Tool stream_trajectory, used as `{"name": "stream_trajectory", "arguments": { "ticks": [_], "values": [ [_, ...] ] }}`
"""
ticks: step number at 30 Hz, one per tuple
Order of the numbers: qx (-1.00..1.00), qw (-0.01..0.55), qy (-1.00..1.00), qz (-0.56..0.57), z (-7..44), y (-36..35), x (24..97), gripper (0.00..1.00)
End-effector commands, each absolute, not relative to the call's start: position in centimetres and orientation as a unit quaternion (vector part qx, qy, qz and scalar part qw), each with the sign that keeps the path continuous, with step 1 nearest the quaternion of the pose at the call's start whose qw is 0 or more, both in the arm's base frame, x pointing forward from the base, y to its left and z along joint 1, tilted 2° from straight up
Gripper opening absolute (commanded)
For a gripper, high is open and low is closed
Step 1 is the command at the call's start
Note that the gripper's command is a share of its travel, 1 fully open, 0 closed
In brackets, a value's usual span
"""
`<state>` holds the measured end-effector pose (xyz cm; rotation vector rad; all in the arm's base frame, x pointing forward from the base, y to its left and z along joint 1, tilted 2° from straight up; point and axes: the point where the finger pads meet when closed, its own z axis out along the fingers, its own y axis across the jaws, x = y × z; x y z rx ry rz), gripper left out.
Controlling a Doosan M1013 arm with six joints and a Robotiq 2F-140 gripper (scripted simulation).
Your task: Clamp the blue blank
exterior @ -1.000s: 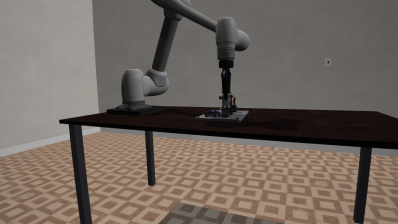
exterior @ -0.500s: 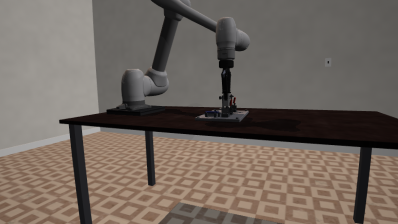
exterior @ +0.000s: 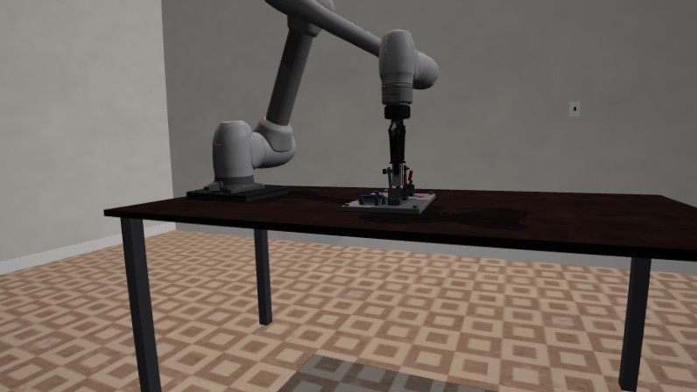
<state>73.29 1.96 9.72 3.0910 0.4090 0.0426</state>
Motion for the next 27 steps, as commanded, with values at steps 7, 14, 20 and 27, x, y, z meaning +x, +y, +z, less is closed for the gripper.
{"name": "stream_trajectory", "arguments": {
  "ticks": [7, 14, 20, 27],
  "values": [
    [0.991, 0.012, 0.131, 0.014, 9.8, 2.1, 73.7, 0.0],
    [0.991, 0.012, 0.131, 0.014, 9.7, 2.2, 74.1, 0.0],
    [0.991, 0.012, 0.131, 0.014, 9.7, 2.3, 74.5, 0.0],
    [0.991, 0.012, 0.131, 0.014, 9.5, 2.4, 74.9, 0.0]
  ]
}}
